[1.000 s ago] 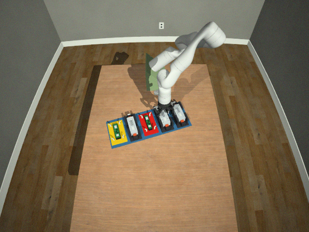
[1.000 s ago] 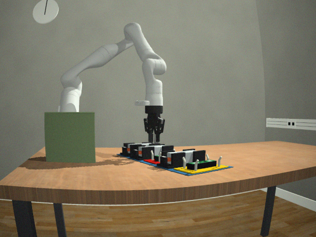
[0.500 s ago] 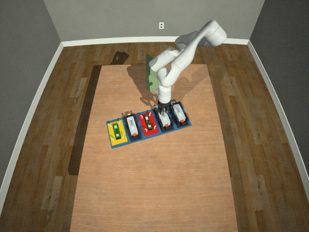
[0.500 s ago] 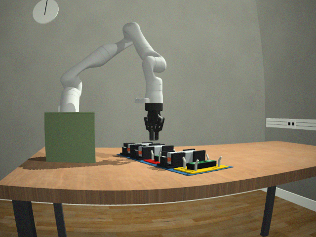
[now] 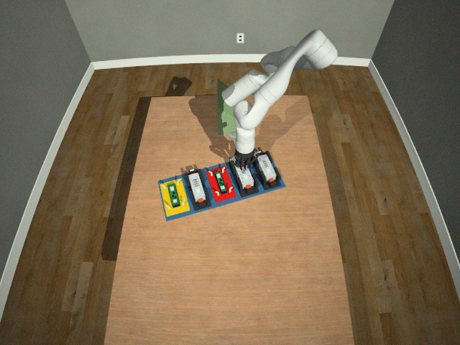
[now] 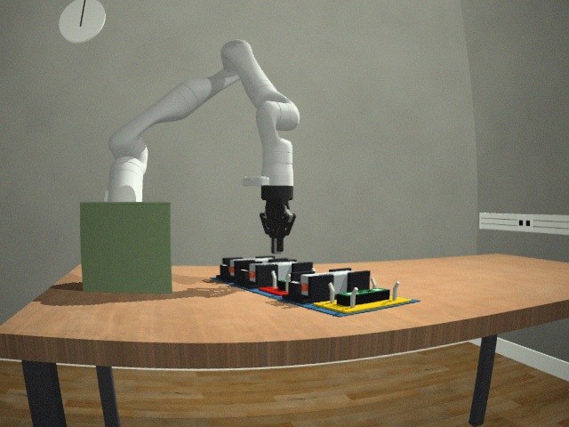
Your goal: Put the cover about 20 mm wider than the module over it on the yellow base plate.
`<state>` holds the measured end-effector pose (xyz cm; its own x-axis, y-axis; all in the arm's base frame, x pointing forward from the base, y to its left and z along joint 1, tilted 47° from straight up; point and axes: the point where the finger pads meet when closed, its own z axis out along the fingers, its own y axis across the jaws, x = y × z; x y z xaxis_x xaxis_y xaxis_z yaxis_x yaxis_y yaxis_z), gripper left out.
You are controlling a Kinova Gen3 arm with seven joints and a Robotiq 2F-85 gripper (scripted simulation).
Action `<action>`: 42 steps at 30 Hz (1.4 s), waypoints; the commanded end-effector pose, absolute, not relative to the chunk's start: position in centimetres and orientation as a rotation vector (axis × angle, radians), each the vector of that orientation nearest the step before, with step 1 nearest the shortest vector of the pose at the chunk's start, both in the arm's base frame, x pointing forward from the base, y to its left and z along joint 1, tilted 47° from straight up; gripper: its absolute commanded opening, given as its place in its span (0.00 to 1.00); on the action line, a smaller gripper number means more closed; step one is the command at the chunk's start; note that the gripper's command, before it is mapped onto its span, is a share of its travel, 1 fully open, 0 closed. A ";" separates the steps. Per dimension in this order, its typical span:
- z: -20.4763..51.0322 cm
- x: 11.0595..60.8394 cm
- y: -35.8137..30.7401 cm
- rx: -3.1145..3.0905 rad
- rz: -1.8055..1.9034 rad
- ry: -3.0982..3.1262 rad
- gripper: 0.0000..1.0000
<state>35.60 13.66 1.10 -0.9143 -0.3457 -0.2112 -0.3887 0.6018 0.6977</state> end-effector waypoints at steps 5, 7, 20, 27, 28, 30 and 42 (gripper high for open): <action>1.1 35.7 13.6 -0.633 1.222 2.762 0.00; 1.1 35.7 13.6 -0.633 1.222 2.762 0.00; 1.1 35.7 13.6 -0.633 1.222 2.762 0.00; 1.1 35.7 13.6 -0.633 1.222 2.762 0.00; 1.1 35.7 13.6 -0.633 1.222 2.762 0.00; 1.1 35.7 13.6 -0.633 1.222 2.762 1.00; 1.1 35.7 13.6 -0.633 1.222 2.762 1.00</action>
